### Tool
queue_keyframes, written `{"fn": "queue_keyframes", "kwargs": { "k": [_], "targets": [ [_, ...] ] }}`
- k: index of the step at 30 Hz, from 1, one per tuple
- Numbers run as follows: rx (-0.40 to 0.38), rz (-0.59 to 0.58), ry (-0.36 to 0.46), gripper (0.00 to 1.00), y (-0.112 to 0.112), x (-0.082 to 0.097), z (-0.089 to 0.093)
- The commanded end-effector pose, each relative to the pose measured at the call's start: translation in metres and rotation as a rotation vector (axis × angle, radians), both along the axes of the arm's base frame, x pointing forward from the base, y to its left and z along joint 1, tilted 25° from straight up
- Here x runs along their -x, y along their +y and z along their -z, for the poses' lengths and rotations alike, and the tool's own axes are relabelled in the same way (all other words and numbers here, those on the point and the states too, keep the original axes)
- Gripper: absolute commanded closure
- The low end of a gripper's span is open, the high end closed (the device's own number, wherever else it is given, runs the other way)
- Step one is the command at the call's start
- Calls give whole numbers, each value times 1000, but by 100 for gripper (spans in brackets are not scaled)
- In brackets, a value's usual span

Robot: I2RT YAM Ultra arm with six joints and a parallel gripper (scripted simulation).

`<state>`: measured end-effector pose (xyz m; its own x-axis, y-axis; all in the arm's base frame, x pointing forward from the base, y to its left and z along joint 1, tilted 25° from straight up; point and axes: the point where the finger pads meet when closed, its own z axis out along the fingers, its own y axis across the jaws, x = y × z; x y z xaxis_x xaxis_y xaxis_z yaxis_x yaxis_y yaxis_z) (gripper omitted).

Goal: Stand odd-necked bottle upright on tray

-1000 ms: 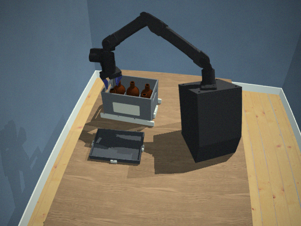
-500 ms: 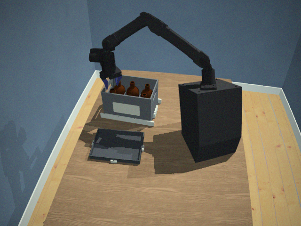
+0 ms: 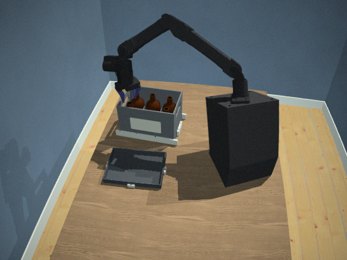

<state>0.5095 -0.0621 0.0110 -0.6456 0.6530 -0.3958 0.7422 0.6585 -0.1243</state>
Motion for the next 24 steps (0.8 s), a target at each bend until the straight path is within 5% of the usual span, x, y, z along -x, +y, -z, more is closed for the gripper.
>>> {"fn": "queue_keyframes", "kwargs": {
  "k": [1, 24],
  "targets": [
    [3, -16, -46, 39, 7, -9, -19],
    [4, -16, -44, 39, 7, -9, -17]
  ]
}}
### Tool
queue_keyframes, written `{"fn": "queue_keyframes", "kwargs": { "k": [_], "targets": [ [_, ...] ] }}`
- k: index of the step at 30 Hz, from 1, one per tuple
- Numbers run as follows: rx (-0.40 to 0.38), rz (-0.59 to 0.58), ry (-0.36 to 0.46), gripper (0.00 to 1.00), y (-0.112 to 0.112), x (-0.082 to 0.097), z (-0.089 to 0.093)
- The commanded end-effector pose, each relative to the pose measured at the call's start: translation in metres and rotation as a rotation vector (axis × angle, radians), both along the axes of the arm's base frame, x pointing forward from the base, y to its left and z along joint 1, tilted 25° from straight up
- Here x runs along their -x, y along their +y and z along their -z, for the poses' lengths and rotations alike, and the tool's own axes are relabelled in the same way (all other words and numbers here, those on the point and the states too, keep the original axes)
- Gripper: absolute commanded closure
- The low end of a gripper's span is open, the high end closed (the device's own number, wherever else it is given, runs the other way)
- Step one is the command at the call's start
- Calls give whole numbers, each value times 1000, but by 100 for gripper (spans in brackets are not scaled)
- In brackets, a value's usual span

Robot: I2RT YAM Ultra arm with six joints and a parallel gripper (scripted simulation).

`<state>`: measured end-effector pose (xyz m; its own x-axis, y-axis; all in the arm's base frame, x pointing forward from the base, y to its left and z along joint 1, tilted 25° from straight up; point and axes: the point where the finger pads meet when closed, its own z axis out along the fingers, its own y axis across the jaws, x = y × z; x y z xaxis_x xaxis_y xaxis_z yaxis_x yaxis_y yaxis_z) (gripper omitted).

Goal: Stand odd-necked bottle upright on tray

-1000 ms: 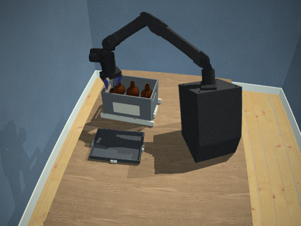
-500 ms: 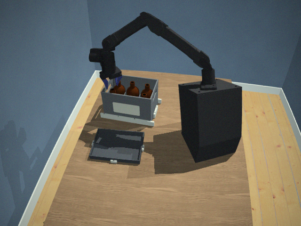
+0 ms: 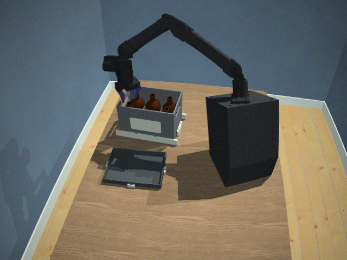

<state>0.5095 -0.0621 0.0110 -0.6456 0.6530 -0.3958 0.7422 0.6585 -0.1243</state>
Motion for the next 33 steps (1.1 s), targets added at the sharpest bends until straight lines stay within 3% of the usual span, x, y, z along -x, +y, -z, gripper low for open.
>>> {"fn": "queue_keyframes", "kwargs": {
  "k": [1, 8, 16, 18, 19, 24, 28, 33],
  "targets": [
    [4, -16, -44, 39, 7, -9, -17],
    [4, -13, -17, 39, 3, -6, 0],
    [4, -14, -10, 39, 1, -4, 7],
    [4, -14, -10, 39, 1, -4, 7],
    [4, -18, -28, 39, 2, -6, -2],
    [3, -8, -1, 39, -5, -4, 16],
    [3, -15, -28, 39, -3, -10, 10],
    [2, -9, 4, 39, -8, -4, 28]
  ]
}}
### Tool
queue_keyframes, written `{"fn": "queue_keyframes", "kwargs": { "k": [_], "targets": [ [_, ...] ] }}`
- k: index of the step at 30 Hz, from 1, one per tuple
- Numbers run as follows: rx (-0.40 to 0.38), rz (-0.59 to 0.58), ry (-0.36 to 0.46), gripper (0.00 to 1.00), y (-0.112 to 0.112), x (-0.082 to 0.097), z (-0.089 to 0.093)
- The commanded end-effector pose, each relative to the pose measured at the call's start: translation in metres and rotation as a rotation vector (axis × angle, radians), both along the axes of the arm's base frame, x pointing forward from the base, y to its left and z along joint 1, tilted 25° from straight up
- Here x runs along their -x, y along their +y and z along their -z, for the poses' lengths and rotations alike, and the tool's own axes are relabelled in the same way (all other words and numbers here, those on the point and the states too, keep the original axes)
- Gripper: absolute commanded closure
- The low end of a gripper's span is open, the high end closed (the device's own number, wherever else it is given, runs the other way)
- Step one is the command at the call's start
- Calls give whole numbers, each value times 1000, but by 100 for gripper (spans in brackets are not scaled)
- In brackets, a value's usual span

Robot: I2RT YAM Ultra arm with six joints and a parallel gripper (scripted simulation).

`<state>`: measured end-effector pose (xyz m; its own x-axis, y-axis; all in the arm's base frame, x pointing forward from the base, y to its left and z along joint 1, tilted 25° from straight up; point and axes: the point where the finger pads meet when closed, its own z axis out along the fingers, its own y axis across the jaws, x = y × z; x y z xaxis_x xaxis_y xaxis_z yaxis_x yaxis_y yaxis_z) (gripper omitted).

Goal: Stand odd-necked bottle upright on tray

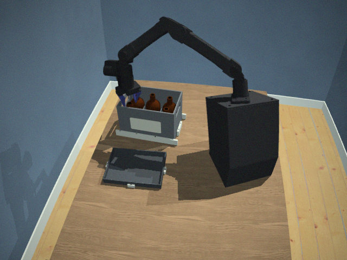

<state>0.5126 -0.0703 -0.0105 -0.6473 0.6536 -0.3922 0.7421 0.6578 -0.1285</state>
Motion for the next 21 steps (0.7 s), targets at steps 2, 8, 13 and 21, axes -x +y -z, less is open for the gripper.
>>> {"fn": "queue_keyframes", "kwargs": {
  "k": [2, 8, 13, 21],
  "targets": [
    [2, -10, -1, 39, 0, -1, 6],
    [5, -10, -38, 39, -2, -13, 1],
    [5, -16, -56, 39, 0, -16, -6],
    [5, -14, -68, 39, -2, -18, -10]
  ]
}}
